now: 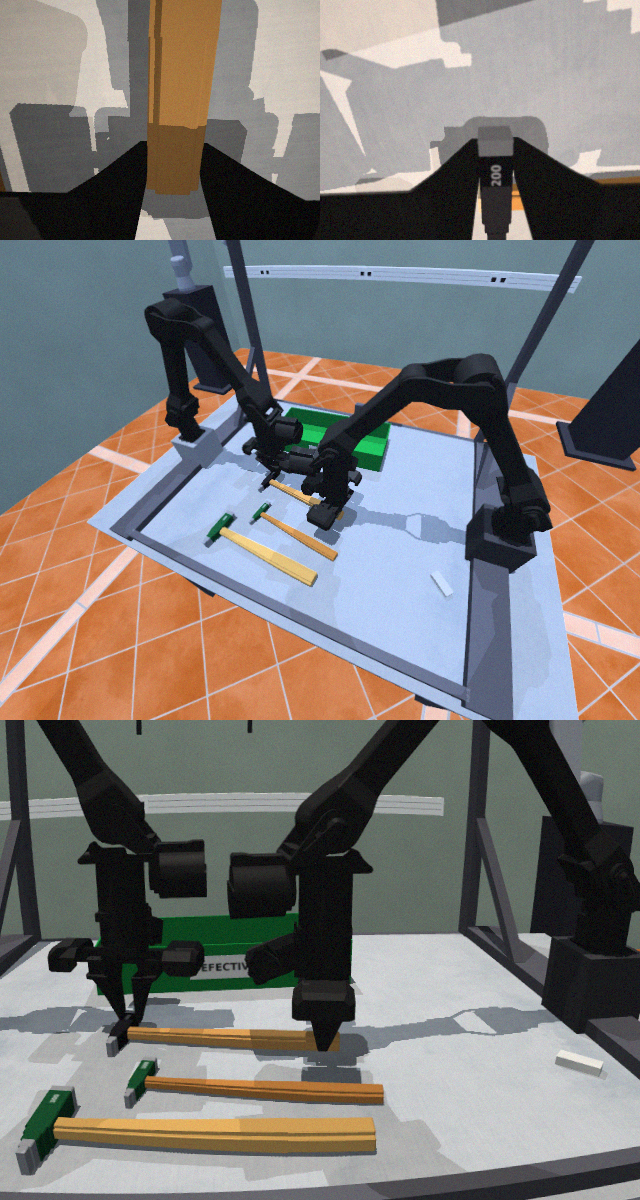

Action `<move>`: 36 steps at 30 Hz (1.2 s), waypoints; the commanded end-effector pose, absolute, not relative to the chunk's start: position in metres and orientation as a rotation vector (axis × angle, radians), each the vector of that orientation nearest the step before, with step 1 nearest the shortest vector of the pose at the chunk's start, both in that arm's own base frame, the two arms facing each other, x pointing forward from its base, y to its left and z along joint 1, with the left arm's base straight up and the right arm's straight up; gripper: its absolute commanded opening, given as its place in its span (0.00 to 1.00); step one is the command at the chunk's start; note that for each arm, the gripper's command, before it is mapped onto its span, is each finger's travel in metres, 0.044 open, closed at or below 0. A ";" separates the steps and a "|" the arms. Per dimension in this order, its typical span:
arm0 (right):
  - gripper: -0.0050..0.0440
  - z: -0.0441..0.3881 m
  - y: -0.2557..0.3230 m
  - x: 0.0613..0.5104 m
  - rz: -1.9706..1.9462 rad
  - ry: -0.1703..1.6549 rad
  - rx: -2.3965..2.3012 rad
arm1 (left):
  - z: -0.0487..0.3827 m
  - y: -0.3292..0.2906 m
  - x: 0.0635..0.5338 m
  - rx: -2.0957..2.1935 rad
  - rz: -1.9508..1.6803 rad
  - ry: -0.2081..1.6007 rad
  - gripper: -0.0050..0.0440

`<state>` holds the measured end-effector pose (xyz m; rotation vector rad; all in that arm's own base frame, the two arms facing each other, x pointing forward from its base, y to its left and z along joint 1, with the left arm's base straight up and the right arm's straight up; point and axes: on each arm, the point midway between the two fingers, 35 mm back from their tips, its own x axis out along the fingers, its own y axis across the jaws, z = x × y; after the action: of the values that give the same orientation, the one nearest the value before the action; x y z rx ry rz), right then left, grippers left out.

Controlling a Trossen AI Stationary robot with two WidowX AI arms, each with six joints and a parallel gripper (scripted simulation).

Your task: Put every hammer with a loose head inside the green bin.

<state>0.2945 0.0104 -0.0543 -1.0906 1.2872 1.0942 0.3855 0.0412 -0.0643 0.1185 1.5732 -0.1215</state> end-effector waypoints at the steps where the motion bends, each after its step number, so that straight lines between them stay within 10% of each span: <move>1: 0.20 -0.046 0.012 0.294 1.074 1.260 -1.100 | -0.053 0.041 0.394 0.125 -0.116 1.536 0.29; 16: 0.20 -0.047 0.014 0.279 1.074 1.264 -1.097 | -0.053 0.041 0.394 0.125 -0.116 1.536 0.29; 26: 0.49 -0.036 0.013 0.286 1.069 1.253 -1.104 | -0.041 0.041 0.399 0.127 -0.113 1.520 0.60; 36: 0.54 0.018 0.013 0.287 1.065 1.248 -1.106 | 0.017 0.041 0.399 0.128 -0.112 1.512 0.60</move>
<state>0.2796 0.0114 -0.0021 -1.0927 1.2793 1.0835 0.3878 0.0381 -0.0136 0.1187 1.5689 -0.1239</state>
